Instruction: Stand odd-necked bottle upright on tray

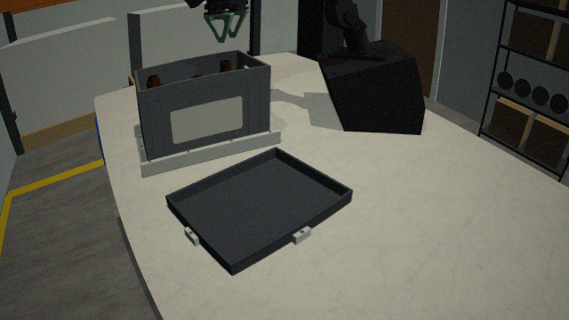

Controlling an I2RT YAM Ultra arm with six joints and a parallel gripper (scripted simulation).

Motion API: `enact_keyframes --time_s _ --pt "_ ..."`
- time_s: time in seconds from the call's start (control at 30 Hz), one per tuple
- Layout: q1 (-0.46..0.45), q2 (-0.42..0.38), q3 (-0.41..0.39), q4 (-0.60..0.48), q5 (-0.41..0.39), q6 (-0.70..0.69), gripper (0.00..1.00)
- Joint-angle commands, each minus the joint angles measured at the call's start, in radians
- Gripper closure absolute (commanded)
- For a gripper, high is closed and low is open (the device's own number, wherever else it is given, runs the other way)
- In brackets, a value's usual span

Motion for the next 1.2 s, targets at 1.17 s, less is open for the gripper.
enact_keyframes --time_s 1.17 --pt "-0.026 0.028 -0.116 0.166 -0.001 -0.022 0.39"
